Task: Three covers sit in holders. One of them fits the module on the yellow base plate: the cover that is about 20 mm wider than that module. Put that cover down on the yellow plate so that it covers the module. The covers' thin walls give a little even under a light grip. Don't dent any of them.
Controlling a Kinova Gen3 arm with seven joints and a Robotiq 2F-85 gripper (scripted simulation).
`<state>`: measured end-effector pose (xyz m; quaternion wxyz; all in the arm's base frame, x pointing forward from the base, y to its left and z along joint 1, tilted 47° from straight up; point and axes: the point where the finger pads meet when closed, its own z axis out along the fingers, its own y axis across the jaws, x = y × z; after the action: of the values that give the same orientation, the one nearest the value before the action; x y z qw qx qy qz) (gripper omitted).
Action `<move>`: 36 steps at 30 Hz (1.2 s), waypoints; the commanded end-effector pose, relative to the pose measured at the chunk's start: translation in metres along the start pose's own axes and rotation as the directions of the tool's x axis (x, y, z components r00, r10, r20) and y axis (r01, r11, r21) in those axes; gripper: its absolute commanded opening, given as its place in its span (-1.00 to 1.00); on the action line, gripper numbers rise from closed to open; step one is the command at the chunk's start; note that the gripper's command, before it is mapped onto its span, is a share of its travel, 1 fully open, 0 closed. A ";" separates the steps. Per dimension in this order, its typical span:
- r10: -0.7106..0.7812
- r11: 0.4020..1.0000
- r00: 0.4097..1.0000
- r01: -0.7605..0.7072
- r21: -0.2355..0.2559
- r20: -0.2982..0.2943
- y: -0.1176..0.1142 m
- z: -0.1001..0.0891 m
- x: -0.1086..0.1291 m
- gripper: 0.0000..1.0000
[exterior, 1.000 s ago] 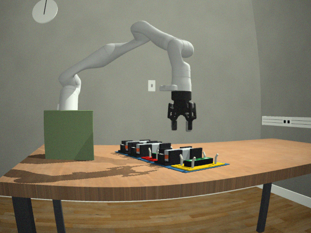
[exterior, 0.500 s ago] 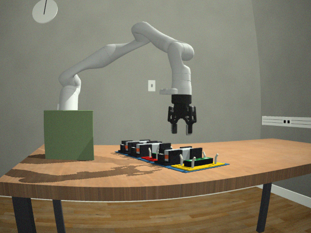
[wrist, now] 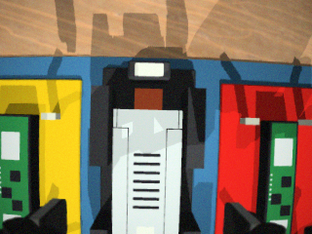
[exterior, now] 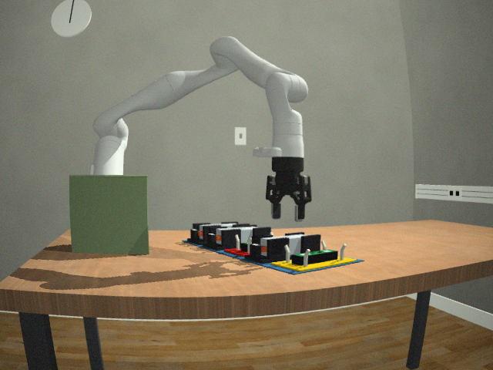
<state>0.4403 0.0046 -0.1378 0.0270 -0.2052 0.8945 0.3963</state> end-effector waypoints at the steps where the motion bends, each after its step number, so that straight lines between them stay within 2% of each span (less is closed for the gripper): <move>1: 0.000 1.000 1.000 0.000 0.002 0.001 -0.001 0.005 0.000 1.00; 4: 0.000 1.000 1.000 0.000 0.002 0.001 -0.001 0.011 0.000 1.00; 11: 0.000 1.000 1.000 0.000 0.002 0.001 -0.001 0.011 0.000 1.00; 36: 0.000 1.000 1.000 0.000 0.002 0.001 -0.001 0.029 0.000 1.00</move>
<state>0.4371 0.0250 -0.1572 0.0271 -0.2052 0.8945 0.3963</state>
